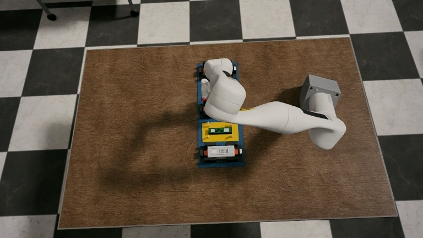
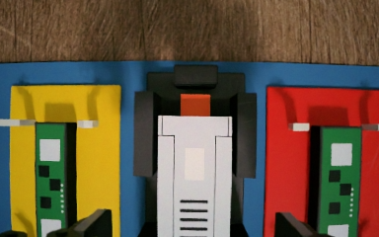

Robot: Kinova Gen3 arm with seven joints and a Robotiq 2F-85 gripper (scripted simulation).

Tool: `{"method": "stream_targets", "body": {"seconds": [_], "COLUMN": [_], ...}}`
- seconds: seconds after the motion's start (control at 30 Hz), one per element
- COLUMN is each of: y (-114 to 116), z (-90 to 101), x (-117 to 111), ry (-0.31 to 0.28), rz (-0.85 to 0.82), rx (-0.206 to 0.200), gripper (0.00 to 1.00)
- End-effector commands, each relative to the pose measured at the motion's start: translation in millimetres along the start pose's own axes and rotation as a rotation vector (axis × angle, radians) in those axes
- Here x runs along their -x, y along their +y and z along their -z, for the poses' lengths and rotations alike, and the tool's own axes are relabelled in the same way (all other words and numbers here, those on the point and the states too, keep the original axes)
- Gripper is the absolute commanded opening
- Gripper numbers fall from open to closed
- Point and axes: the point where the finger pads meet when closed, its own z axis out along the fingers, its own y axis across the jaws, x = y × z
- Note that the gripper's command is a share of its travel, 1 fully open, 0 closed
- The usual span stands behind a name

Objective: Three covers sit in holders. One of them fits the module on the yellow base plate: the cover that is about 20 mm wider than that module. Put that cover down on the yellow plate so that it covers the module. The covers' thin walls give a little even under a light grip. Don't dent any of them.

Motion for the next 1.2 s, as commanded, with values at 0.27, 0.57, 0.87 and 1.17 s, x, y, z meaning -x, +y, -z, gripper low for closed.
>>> {"method": "stream_targets", "body": {"seconds": [0.27, 0.57, 0.87, 1.17], "y": [1, 1, 1, 1], "z": [-5.4, -12.3, -15.4, -23.3], "x": [0, 0, 0, 0], "ry": [0.001, 0.001, 0.001, 0.001], "rz": [0.000, 0.000, 0.000, 0.000], "rx": [0.001, 0.001, 0.001, 0.001], "gripper": [1.00, 1.00, 1.00, 1.00]}}
